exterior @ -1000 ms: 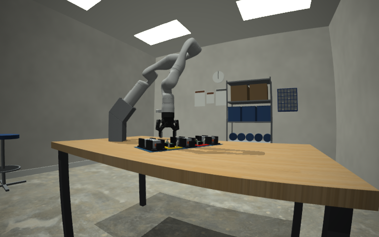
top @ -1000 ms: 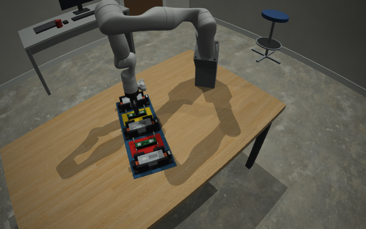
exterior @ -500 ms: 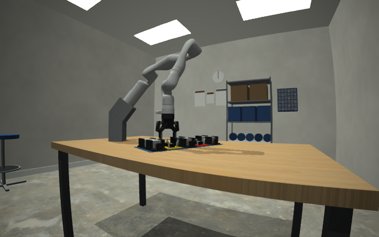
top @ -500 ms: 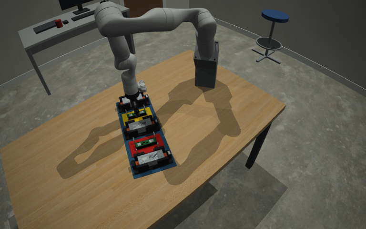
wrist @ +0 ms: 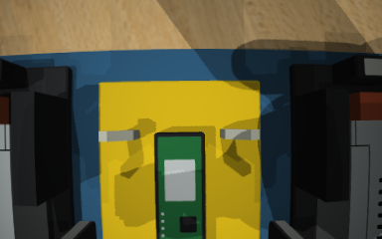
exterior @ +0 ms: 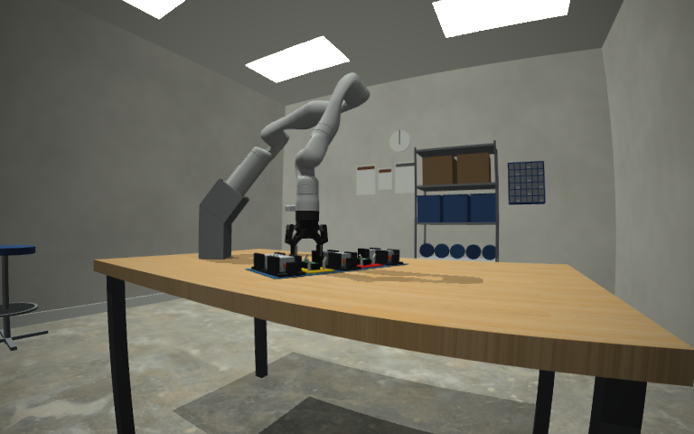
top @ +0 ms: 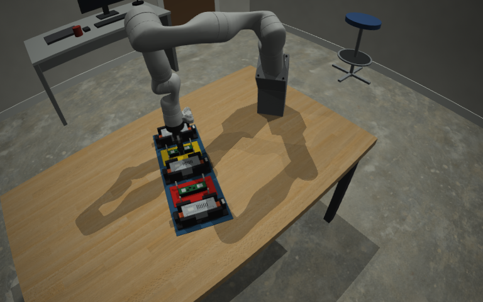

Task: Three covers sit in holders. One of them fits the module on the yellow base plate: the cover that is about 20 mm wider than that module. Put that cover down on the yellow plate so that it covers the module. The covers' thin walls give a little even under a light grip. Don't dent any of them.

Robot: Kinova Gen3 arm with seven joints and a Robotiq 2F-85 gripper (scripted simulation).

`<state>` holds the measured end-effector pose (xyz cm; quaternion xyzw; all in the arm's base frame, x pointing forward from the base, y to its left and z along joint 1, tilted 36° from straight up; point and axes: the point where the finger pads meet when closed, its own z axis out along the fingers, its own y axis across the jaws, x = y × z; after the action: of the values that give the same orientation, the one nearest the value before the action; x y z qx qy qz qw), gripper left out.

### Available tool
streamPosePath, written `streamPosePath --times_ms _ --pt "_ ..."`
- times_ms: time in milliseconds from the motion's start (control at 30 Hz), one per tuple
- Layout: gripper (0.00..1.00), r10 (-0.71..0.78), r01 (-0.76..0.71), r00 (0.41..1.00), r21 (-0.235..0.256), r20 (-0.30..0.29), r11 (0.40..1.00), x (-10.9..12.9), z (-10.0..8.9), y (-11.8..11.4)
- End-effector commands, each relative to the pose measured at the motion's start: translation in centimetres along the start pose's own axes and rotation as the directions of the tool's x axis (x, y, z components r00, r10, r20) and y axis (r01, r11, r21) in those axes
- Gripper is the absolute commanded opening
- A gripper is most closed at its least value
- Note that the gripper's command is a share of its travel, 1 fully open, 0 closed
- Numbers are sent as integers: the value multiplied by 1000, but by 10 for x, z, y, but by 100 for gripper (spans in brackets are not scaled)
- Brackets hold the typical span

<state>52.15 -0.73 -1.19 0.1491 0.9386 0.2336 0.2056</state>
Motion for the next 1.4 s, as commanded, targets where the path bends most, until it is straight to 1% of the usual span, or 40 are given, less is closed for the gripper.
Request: streamPosePath --times_ms 0,133,400,700,1367 --pt "100 -9 9 1000 2 4 1000 -2 4 -1" --pt "100 -12 12 1000 4 5 1000 -3 9 -1" --pt "100 -5 5 1000 1 2 1000 -1 9 0" --pt "100 -12 12 1000 4 5 1000 -3 19 -1" --pt "100 -12 12 1000 4 5 1000 -3 20 -2"
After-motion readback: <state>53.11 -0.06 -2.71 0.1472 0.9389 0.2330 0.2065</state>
